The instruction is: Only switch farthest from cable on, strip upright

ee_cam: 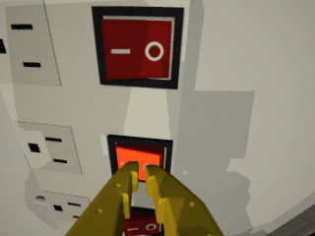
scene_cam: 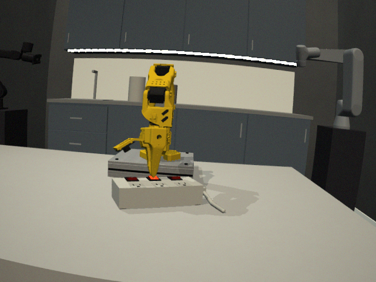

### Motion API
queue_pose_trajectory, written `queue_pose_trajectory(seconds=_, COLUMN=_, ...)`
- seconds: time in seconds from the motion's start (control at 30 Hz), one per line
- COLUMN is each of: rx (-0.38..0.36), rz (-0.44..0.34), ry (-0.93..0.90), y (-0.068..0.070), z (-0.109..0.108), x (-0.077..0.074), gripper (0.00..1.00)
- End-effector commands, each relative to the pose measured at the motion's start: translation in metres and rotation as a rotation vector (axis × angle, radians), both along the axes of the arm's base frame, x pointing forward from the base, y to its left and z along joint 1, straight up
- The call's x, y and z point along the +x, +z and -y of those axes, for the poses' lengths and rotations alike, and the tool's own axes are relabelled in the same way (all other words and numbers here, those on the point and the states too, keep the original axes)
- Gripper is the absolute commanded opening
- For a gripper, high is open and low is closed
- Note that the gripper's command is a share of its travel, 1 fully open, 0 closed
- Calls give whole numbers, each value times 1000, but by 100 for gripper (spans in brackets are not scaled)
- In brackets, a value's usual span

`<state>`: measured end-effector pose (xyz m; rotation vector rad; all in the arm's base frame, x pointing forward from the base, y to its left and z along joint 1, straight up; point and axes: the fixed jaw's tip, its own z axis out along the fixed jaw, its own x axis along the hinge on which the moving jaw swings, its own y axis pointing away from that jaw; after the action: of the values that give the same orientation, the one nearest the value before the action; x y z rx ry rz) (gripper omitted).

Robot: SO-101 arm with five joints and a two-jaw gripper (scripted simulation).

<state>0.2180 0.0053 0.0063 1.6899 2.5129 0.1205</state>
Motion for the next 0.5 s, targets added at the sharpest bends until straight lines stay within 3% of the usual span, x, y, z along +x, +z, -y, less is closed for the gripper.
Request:
queue_pose_trajectory(seconds=0.0, rx=-3, rz=-140, ry=-10, y=-25, z=1, x=-25, gripper=0)
queue_pose_trajectory(seconds=0.47, rx=-3, rz=-140, ry=-15, y=-29, z=2, x=-31, gripper=0)
